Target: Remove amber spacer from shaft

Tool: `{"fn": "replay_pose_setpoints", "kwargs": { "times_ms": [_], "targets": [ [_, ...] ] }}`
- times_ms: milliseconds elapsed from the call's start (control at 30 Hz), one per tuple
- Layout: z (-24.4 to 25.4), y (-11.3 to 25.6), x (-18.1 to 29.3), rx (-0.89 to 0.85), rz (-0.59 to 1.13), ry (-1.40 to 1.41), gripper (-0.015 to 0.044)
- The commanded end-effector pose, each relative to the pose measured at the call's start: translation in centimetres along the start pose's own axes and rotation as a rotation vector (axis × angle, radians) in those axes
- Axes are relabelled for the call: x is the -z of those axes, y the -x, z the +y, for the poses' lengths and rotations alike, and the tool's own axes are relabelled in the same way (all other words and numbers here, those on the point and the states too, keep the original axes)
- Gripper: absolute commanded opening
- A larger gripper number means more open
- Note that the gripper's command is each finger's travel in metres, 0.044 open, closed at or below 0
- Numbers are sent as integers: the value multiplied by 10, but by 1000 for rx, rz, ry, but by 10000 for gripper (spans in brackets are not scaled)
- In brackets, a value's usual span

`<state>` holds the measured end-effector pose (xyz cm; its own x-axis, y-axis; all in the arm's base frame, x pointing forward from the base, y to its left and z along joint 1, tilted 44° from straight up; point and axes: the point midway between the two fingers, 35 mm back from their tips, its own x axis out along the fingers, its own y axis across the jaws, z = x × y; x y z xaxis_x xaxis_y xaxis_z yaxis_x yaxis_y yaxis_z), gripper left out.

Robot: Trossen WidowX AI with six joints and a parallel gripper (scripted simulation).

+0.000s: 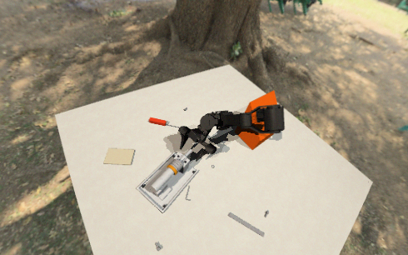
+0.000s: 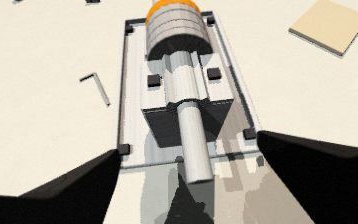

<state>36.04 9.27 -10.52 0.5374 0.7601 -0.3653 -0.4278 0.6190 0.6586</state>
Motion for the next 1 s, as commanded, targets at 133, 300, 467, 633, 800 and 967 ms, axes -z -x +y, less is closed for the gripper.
{"fn": "replay_pose_setpoints", "kwargs": {
  "times_ms": [133,300,467,633,800,967],
  "targets": [
    [-1,0,-1,5,-4,0,440],
    [-1,-1,-1,5,-4,0,440],
    [-1,-7,-1,5,-4,0,440],
    [-1,-15,-1,5,-4,0,440],
    [-1,-18,-1,5,-4,0,440],
    [-1,-18,-1,5,-4,0,440]
  ]
}}
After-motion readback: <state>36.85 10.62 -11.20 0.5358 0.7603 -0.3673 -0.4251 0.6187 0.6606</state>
